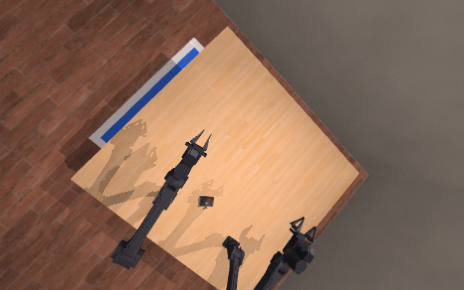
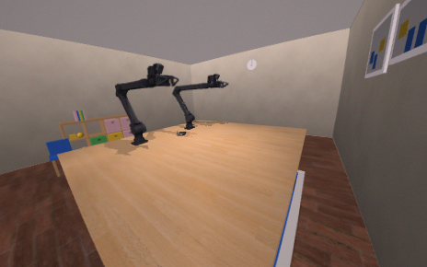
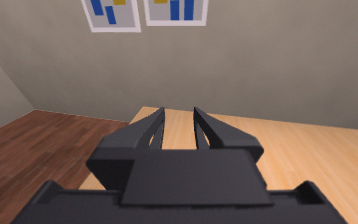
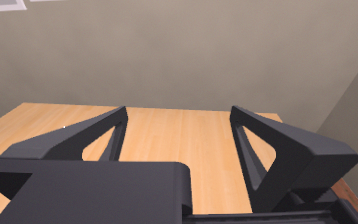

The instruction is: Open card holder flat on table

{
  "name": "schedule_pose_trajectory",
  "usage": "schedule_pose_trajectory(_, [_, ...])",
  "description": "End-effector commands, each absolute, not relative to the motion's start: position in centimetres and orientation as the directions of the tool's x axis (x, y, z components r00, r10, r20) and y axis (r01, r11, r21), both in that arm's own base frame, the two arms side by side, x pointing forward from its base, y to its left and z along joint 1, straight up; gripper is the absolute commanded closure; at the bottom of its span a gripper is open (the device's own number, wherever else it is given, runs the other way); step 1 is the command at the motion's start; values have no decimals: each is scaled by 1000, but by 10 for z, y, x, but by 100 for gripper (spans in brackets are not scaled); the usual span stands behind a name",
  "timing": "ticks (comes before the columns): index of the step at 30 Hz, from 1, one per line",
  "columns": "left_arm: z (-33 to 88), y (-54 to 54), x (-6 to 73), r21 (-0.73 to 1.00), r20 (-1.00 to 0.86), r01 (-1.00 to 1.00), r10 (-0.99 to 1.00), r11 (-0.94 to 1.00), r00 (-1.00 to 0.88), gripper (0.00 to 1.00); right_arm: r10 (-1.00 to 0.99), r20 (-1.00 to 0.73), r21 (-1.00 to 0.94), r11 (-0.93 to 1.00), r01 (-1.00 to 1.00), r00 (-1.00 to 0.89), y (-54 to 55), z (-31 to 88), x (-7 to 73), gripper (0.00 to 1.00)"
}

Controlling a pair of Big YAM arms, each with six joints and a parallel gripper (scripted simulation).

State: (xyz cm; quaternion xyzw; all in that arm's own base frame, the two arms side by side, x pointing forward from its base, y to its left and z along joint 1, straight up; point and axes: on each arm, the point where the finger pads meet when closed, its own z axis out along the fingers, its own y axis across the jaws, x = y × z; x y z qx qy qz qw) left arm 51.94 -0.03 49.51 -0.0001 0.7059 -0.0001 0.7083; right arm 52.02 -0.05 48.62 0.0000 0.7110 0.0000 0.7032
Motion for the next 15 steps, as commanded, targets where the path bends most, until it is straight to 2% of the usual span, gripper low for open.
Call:
schedule_pose_trajectory(1, [490,-4,517,9,-1000,6,9,1000,1,66,0,-999,0,1000,0,33,0,511,519,64])
schedule_pose_trajectory(15, [497,-5,517,10,-1000,7,9,1000,14,66,0,-999,0,1000,0,33,0,511,519,64])
